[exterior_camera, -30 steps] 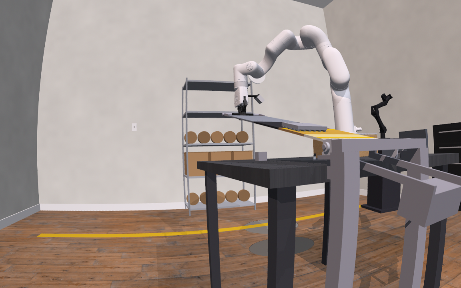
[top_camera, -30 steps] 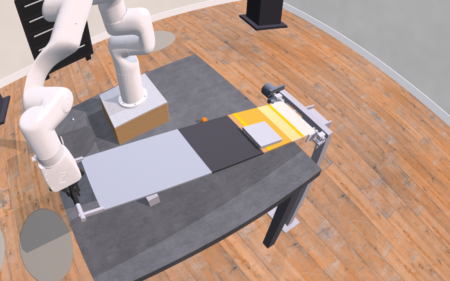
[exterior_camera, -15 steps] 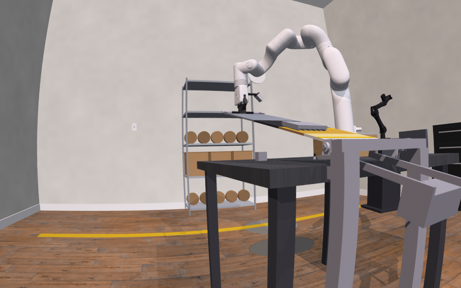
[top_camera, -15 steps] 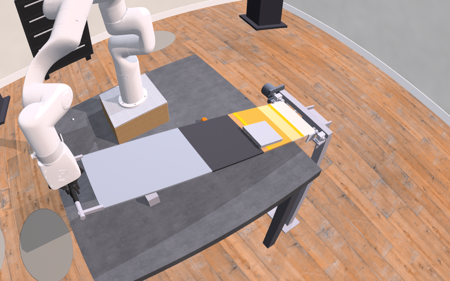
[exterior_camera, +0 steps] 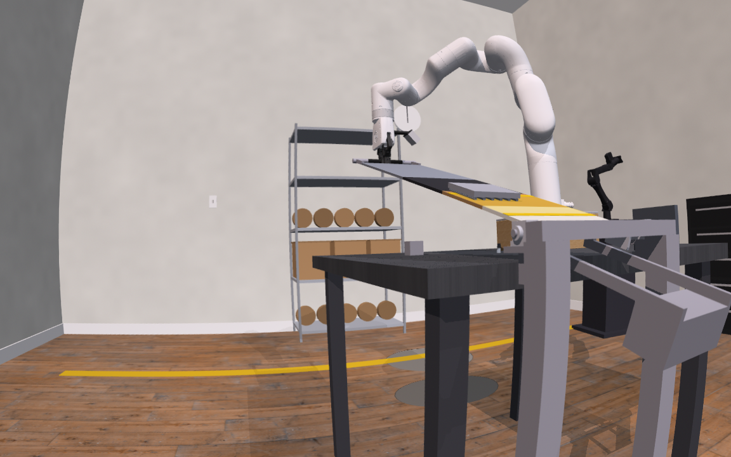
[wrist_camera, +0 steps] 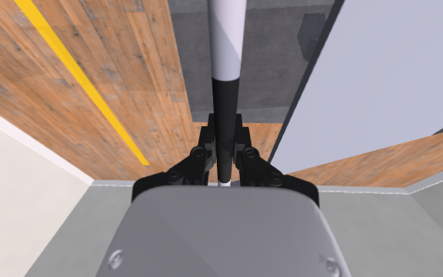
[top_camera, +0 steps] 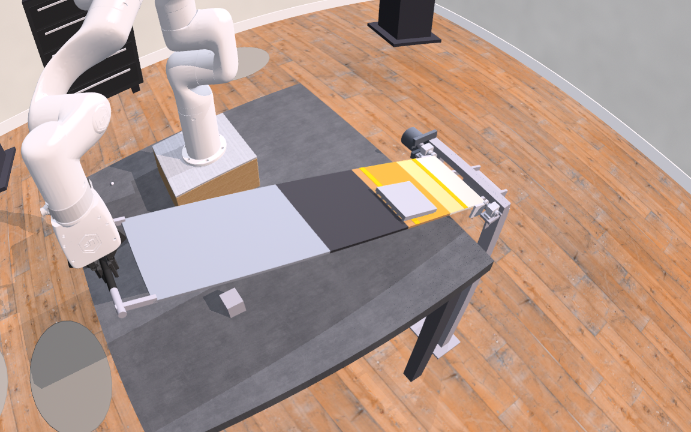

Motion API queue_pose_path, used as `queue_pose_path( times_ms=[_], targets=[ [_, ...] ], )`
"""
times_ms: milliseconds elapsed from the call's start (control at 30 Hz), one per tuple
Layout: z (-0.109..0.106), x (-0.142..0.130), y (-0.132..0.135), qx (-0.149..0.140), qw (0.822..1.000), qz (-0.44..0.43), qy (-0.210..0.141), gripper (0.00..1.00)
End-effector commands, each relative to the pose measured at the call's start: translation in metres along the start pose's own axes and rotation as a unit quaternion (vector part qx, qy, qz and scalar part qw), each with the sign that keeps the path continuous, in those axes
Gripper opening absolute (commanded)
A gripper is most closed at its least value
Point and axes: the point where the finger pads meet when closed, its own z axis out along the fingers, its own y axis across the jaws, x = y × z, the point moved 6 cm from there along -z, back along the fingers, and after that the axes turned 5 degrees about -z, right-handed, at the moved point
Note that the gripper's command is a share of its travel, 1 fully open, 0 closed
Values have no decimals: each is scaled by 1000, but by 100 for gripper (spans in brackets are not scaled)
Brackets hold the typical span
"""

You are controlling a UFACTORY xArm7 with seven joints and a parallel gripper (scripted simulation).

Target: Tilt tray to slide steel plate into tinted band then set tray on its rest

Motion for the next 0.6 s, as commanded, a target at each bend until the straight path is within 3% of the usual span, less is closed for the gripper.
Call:
queue_pose_path(
  times_ms=[0,567],
  targets=[
    [52,1,-15,0,1000,1,0,0],
    [57,1,-16,0,1000,1,0,0]
  ],
)
